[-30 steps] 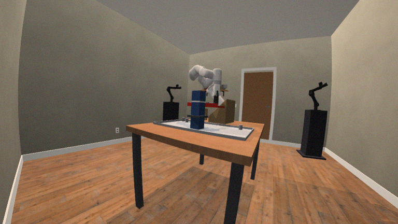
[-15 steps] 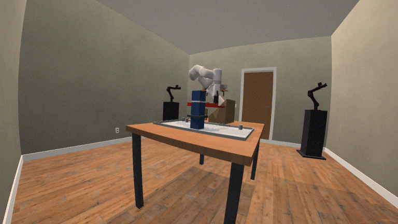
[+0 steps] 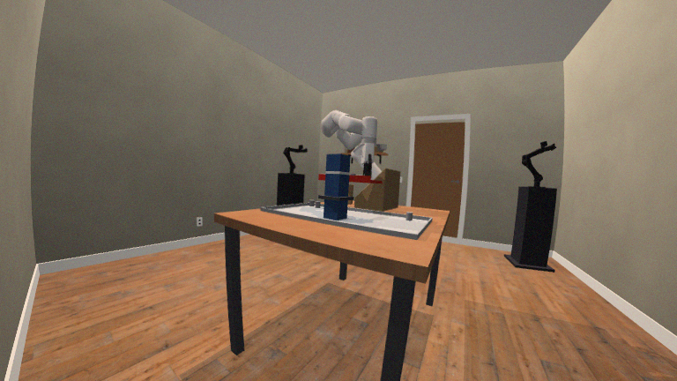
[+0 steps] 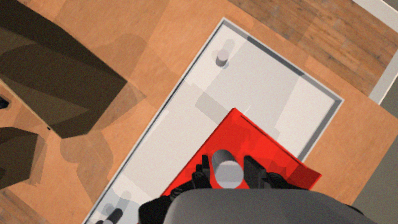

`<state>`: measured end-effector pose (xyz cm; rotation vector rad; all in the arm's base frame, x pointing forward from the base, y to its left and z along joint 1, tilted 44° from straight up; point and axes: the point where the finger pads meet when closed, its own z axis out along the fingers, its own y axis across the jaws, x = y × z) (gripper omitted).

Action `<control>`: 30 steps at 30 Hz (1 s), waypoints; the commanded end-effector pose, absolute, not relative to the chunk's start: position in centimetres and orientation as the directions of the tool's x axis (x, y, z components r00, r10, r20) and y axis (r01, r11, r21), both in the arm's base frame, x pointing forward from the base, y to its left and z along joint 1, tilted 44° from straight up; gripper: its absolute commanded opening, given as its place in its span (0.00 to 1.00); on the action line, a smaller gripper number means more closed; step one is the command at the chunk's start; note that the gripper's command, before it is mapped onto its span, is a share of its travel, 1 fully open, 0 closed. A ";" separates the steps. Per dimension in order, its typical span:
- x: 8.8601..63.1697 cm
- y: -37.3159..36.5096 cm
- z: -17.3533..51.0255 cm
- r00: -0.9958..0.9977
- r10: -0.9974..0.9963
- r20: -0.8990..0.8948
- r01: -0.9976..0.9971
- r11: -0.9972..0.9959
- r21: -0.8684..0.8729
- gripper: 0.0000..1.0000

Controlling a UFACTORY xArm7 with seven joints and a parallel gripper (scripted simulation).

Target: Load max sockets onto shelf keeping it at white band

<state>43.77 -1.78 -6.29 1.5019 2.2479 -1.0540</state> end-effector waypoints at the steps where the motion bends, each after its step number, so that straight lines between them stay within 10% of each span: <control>1: 43.9 -1.6 -6.2 -0.443 0.704 -0.554 0.878 0.215 -0.428 0.52; 30: 44.2 -0.4 -5.0 -0.443 0.704 -0.554 0.878 0.215 -0.428 0.52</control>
